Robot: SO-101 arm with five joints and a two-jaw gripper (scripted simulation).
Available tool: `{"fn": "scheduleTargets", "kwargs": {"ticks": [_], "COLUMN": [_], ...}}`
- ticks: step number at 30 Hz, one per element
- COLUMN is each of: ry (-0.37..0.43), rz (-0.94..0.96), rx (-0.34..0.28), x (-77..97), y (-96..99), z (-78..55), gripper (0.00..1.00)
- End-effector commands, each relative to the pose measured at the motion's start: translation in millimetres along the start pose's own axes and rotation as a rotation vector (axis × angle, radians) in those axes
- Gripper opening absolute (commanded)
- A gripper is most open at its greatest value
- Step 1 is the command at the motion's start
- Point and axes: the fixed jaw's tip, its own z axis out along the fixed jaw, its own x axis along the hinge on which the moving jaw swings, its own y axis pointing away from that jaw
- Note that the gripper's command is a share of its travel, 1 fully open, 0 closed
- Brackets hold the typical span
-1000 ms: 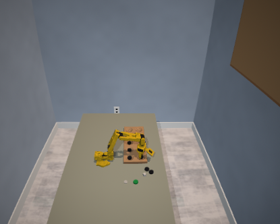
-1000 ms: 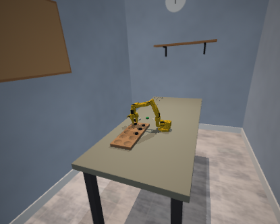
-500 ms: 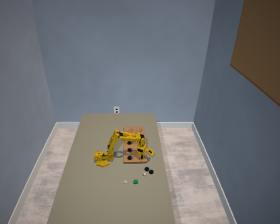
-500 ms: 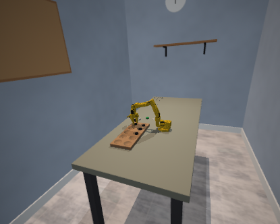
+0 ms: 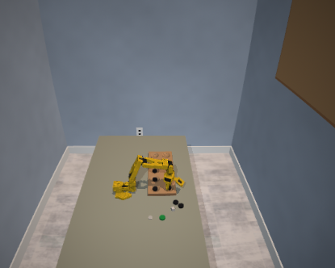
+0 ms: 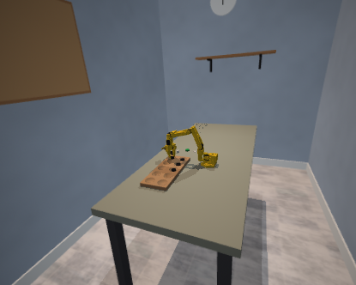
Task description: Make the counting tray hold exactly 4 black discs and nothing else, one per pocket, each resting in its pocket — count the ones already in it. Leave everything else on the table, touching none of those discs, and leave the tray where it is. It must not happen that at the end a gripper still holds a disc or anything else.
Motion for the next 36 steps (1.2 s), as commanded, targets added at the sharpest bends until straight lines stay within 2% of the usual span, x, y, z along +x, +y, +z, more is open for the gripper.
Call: {"fn": "scheduleTargets", "kwargs": {"ticks": [1, 11, 17, 19, 23, 36], "ry": [-0.071, -0.071, -0.071, -0.071, -0.071, -0.071], "rz": [-0.004, -0.004, -0.004, -0.004, -0.004, -0.004], "rx": [-0.042, -0.042, -0.042, -0.042, -0.042, -0.042], "x": [-7.9, -7.9, -7.9, -7.9, -7.9, -8.0], "y": [5.5, 5.5, 5.5, 5.5, 5.5, 6.2], "z": [-15.4, -15.4, -15.4, -15.4, -15.4, -21.1], "gripper": [0.0, 0.01, 0.17, 0.17, 0.24, 0.24]}}
